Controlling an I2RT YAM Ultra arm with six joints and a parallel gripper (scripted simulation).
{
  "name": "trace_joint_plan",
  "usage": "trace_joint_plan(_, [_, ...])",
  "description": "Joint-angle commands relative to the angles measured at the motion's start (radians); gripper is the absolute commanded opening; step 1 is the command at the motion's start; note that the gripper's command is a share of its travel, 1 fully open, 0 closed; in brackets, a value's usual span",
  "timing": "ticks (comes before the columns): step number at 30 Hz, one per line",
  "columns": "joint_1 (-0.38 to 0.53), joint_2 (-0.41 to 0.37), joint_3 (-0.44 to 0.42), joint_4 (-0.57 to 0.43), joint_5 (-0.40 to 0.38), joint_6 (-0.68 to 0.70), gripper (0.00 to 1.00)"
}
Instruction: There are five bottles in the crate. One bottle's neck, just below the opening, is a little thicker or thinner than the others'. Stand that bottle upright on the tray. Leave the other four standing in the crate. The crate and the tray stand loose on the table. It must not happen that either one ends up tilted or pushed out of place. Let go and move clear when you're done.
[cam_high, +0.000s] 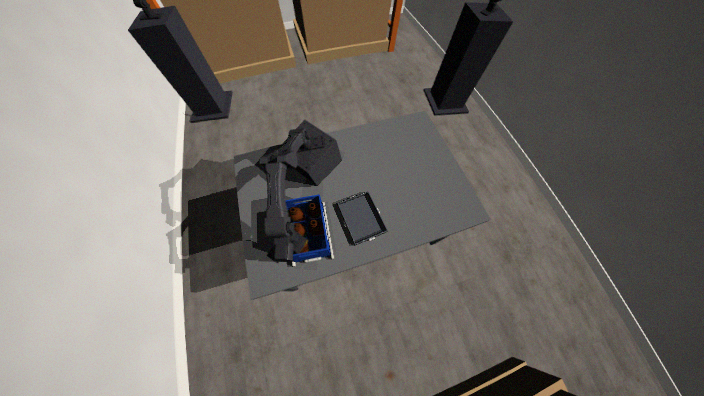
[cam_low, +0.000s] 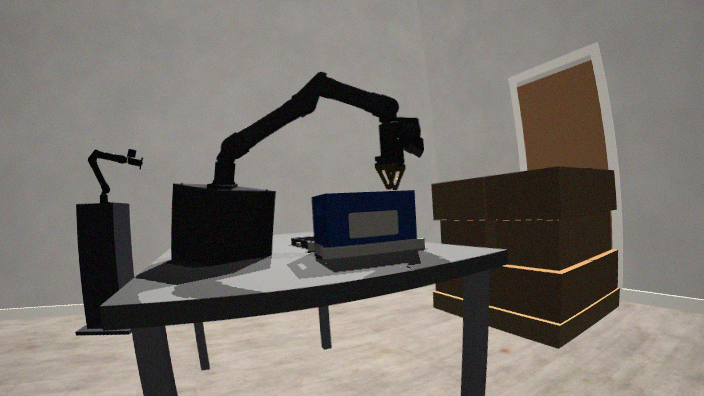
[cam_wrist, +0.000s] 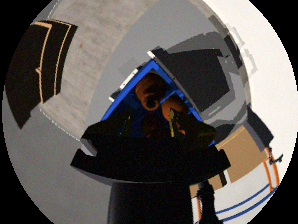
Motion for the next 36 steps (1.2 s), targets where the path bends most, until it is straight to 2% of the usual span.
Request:
trace_joint_plan(1, [-0.010, -0.002, 0.015, 0.019, -0.001, -0.007, 0.61])
trace_joint_plan(36, [-0.004, -0.015, 0.027, 0.012, -0.001, -0.006, 0.61])
